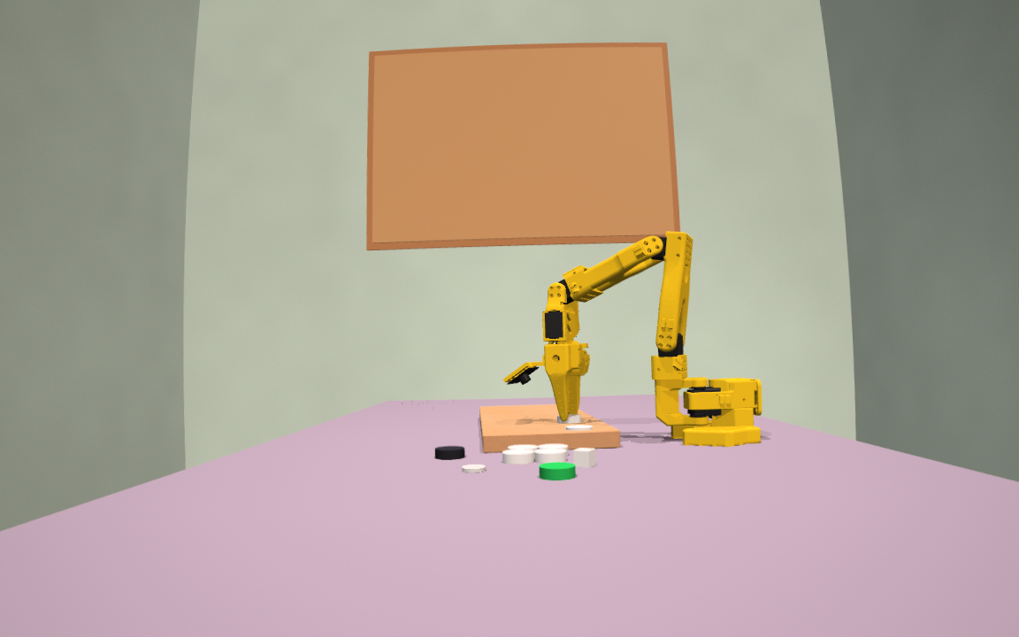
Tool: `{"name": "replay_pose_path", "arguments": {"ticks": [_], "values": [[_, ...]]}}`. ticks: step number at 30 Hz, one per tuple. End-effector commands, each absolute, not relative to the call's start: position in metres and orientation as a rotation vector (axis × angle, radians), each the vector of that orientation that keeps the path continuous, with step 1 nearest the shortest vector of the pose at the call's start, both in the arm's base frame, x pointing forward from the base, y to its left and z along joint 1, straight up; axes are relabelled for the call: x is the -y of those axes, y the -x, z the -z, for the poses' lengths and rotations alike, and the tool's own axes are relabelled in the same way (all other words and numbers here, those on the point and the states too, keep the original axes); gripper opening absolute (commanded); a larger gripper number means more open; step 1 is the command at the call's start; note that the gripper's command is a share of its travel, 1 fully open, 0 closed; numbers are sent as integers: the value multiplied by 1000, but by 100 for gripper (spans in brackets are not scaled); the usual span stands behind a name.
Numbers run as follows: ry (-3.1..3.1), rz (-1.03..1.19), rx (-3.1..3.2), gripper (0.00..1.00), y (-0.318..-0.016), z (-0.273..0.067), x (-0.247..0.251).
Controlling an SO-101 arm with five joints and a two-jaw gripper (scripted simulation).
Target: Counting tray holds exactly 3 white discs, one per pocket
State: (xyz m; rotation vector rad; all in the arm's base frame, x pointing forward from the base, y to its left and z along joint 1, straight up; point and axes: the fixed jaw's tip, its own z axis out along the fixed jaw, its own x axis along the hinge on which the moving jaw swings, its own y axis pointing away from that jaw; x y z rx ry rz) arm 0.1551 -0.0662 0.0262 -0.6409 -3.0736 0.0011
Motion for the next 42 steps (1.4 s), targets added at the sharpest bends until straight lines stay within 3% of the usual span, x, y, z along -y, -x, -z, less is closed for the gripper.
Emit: {"name": "replay_pose_path", "arguments": {"ticks": [1, 36, 42], "values": [[652, -21, 3126, 0, -162, -33, 70], [647, -21, 3129, 0, -162, -33, 69], [647, -21, 3129, 6, -162, -33, 69]]}}
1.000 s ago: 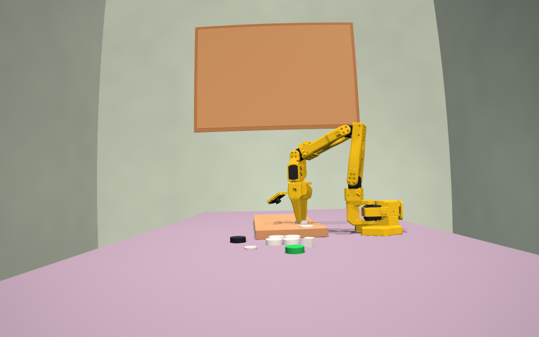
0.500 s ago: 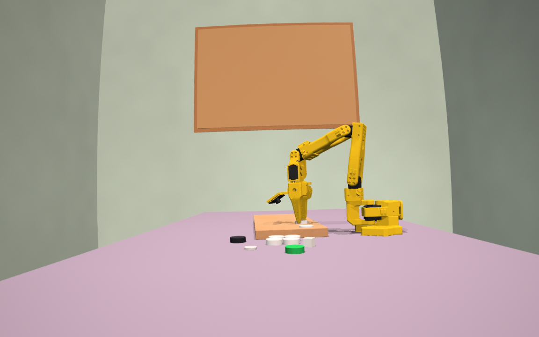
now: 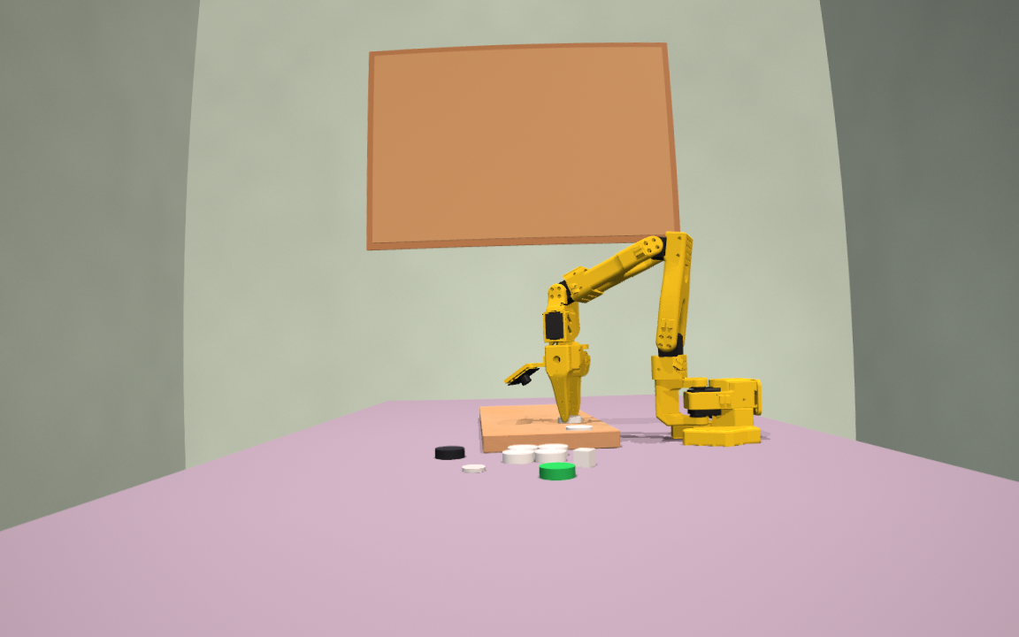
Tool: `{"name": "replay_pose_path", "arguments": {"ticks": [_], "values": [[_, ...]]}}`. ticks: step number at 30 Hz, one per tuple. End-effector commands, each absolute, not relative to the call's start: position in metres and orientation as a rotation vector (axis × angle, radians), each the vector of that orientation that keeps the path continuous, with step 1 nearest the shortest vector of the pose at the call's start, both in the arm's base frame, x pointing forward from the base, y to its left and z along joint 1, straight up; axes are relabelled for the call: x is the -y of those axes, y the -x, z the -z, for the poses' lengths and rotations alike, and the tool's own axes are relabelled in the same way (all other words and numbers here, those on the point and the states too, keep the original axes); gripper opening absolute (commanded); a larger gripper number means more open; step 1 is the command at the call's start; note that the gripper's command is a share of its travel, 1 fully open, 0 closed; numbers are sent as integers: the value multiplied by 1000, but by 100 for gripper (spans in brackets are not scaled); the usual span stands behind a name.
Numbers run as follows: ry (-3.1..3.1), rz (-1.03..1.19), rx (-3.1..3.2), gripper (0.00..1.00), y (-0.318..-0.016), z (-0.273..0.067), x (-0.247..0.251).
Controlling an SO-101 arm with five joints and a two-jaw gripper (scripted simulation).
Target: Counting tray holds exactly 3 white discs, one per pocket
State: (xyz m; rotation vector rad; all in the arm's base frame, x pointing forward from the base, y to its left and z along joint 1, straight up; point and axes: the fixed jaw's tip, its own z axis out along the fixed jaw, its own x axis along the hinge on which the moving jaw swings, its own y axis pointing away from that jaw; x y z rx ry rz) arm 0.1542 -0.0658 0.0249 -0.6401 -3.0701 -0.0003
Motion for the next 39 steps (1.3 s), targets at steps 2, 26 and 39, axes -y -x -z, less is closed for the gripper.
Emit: {"name": "replay_pose_path", "arguments": {"ticks": [2, 26, 39], "values": [[647, -21, 3129, 12, -162, -33, 69], [647, -20, 3129, 27, -163, -48, 67], [647, -19, 3129, 27, -162, -67, 65]]}}
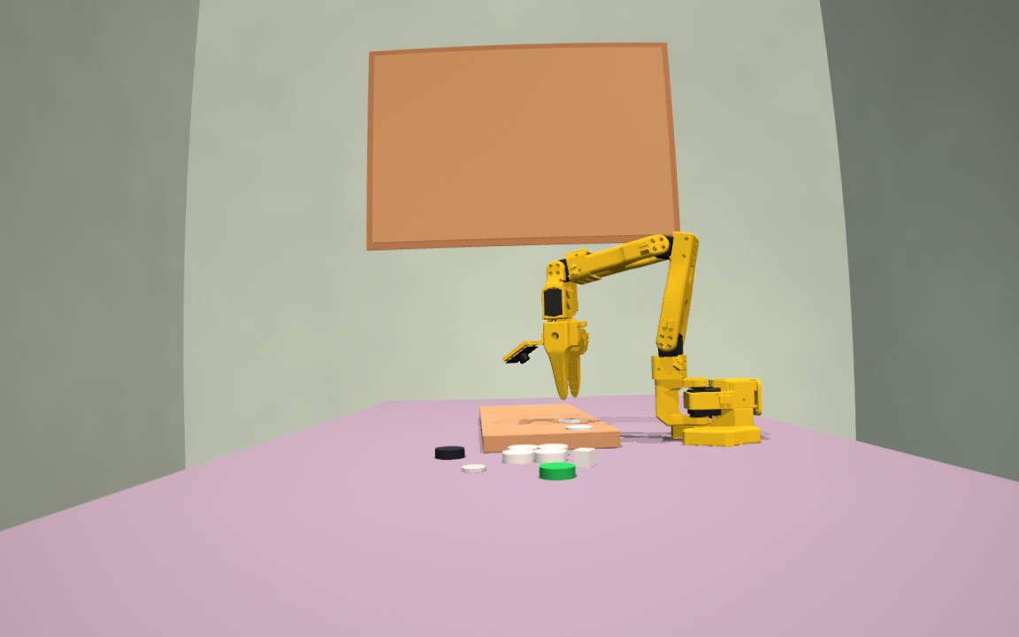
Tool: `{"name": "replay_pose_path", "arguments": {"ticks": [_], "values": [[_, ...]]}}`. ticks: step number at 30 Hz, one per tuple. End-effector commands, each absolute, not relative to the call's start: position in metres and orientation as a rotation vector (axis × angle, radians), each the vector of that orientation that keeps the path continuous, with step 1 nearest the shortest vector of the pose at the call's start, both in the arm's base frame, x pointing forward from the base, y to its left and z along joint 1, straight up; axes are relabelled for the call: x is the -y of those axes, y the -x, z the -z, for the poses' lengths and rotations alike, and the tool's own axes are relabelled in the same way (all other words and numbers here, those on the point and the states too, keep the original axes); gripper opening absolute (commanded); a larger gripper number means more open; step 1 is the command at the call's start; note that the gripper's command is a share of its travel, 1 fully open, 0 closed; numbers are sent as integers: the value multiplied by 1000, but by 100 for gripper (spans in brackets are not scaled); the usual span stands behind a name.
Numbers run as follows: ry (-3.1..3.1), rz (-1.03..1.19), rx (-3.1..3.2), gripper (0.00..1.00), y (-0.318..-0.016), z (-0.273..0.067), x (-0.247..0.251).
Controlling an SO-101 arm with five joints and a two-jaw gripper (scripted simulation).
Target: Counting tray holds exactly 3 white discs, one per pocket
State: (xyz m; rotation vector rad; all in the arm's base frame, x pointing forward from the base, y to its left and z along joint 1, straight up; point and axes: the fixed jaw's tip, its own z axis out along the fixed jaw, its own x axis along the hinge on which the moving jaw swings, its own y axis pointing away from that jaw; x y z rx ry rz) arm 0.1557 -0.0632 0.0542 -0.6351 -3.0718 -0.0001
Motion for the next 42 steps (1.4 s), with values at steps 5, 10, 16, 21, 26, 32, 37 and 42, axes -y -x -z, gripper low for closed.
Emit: {"name": "replay_pose_path", "arguments": {"ticks": [5, 10, 16, 21, 26, 32, 37, 42], "values": [[647, -19, 3129, 27, -162, -68, 64], [647, -19, 3129, 27, -162, -68, 64], [638, -19, 3131, 27, -162, -68, 64], [614, -19, 3136, 27, -164, -68, 62], [581, -18, 3142, 27, -166, -69, 60], [519, -17, 3153, 27, -170, -69, 56], [434, -16, 3166, 27, -175, -69, 50], [326, -14, 3179, 27, -181, -69, 42]]}}
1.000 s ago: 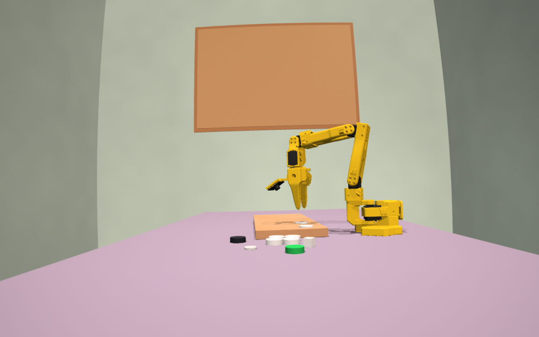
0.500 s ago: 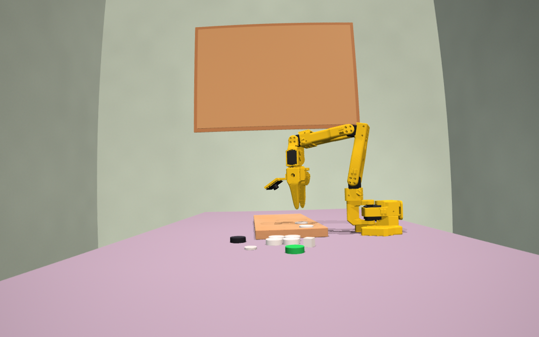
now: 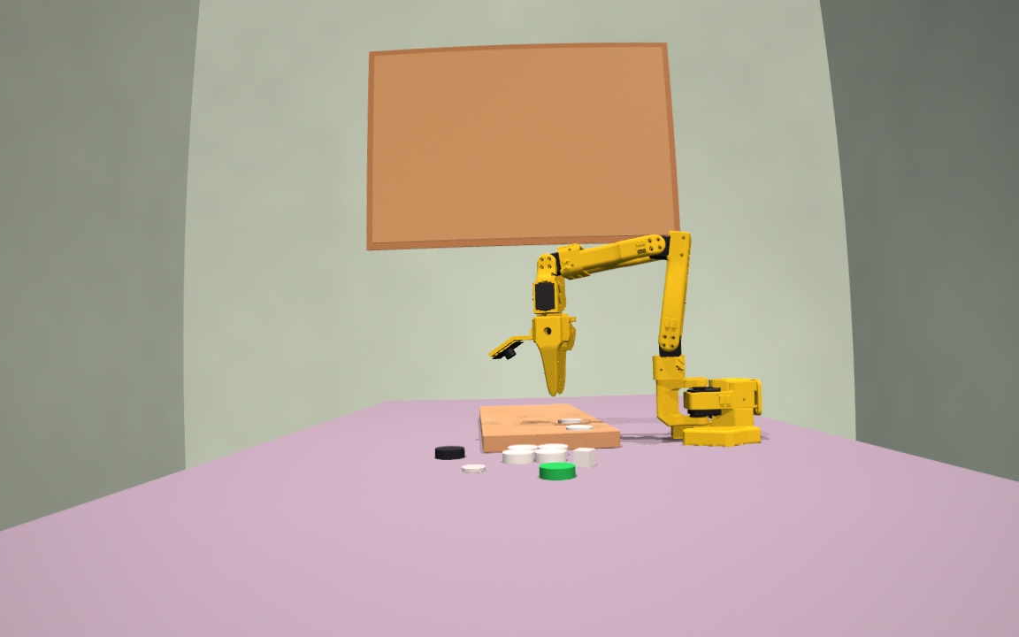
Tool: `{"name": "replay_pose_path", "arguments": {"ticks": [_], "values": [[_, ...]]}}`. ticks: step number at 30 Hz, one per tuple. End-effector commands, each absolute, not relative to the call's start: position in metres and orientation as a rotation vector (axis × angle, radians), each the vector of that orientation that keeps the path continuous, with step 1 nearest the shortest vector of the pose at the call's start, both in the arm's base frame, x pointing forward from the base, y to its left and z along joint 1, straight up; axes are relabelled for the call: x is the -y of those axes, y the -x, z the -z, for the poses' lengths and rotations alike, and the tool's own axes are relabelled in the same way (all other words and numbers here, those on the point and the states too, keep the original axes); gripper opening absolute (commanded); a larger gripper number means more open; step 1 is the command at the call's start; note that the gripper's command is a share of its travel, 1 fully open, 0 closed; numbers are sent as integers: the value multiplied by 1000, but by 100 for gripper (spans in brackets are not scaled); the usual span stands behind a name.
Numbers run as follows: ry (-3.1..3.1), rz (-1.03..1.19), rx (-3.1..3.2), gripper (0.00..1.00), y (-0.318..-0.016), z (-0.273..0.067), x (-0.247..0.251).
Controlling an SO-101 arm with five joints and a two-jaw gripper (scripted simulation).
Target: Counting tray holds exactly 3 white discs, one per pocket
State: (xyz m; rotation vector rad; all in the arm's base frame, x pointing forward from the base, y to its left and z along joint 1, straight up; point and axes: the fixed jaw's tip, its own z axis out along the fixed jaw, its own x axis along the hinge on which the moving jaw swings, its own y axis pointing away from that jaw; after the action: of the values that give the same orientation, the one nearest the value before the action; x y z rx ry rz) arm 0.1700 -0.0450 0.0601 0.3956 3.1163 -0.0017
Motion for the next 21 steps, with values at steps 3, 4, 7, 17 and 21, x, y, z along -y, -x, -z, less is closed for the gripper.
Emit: {"name": "replay_pose_path", "arguments": {"ticks": [3, 4, 7, 17, 21], "values": [[-291, 14, -3074, 27, -182, -70, 40], [-267, 13, -3076, 27, -183, -70, 38], [-190, 12, -3081, 27, -187, -70, 31], [102, 8, -3085, 27, -200, -69, 5], [165, 7, -3082, 27, -203, -69, -2]]}}
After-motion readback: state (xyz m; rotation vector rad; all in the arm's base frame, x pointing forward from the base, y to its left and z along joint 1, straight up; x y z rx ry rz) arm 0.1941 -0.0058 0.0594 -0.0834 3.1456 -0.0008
